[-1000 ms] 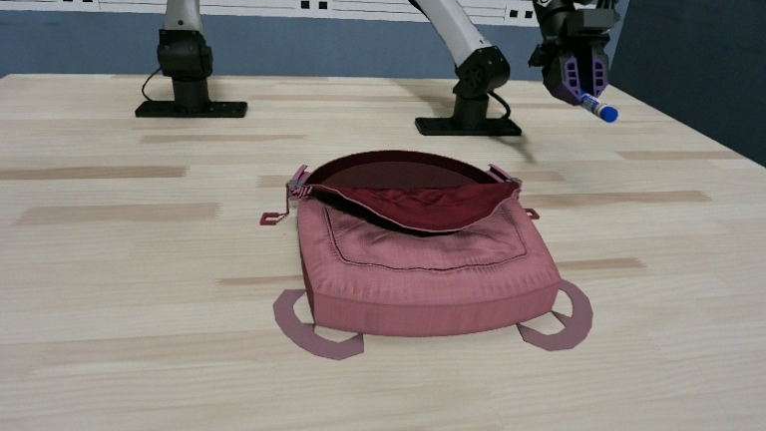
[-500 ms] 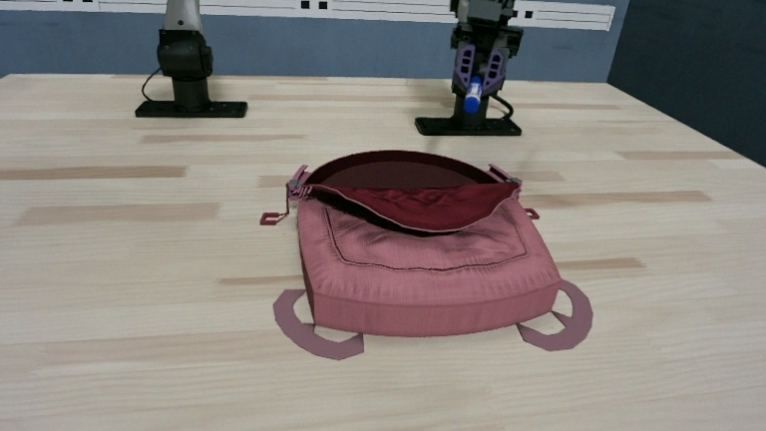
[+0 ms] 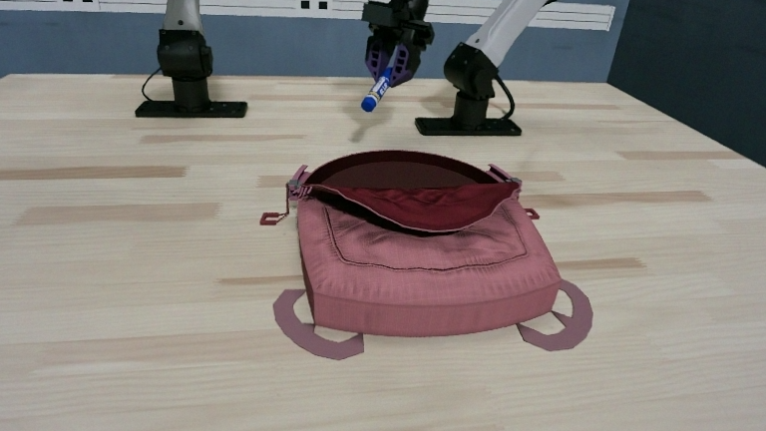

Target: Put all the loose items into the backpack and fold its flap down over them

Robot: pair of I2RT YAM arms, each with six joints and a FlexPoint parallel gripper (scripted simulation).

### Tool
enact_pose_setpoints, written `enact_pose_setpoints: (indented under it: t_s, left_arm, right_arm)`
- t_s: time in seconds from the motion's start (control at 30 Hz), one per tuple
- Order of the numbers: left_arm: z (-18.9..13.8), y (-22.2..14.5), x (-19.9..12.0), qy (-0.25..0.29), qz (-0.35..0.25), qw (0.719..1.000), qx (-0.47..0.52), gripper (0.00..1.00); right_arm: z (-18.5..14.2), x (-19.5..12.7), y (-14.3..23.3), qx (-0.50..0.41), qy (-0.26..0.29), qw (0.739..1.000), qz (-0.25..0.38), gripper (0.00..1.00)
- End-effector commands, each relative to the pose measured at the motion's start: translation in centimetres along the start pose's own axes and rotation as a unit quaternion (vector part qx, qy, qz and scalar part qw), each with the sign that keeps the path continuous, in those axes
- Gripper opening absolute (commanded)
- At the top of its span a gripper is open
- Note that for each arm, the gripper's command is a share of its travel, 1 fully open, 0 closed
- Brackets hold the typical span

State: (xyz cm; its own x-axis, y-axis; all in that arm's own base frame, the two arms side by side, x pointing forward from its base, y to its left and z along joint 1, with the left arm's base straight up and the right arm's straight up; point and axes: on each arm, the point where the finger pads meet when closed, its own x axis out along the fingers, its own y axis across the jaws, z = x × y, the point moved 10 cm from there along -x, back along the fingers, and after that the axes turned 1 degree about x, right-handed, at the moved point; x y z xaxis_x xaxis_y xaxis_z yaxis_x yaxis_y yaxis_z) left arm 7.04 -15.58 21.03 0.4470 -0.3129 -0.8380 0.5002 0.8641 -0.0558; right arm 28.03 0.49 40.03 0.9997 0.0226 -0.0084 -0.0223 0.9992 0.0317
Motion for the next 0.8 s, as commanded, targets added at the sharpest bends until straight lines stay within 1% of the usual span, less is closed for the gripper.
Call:
enact_pose_setpoints:
  t_s: [0.0,0.23,0.27,0.3,0.53,0.57,0.6,0.77]
  left_arm:
    - [1.6,-3.0,0.2,-0.022,0.096,0.991,-0.092,0.13]
    - [1.9,-2.5,0.3,-0.022,0.098,0.99,-0.096,0.13]
    - [1.7,-2.5,0.5,-0.022,0.098,0.99,-0.096,0.13]
    - [0.6,-2.0,1.5,-0.011,0.111,0.99,-0.086,0.13]
    - [-0.2,-2.2,3.1,-0.018,0.102,0.99,-0.091,0.13]
    - [-0.2,-2.2,3.1,-0.018,0.102,0.99,-0.091,0.13]
    - [0.7,-2.8,2.5,-0.027,0.089,0.991,-0.099,0.13]
    - [0.8,-3.0,2.4,-0.029,0.087,0.991,-0.098,0.13]
  right_arm:
    - [0.4,-0.2,0.0,-0.001,-0.008,1.0,0.001,0.9]
    - [0.4,-0.2,0.0,-0.001,-0.008,1.0,0.001,0.9]
    - [0.4,-0.2,0.0,-0.001,-0.008,1.0,0.001,0.9]
    - [0.4,-0.2,0.0,-0.001,-0.008,1.0,0.001,0.9]
    - [0.4,-0.2,0.0,-0.001,-0.008,1.0,0.001,0.9]
    - [0.4,-0.2,0.0,-0.001,-0.008,1.0,0.001,0.9]
    - [0.4,-0.2,0.0,-0.001,-0.008,1.0,0.001,0.9]
    - [0.4,-0.2,0.0,-0.001,-0.008,1.0,0.001,0.9]
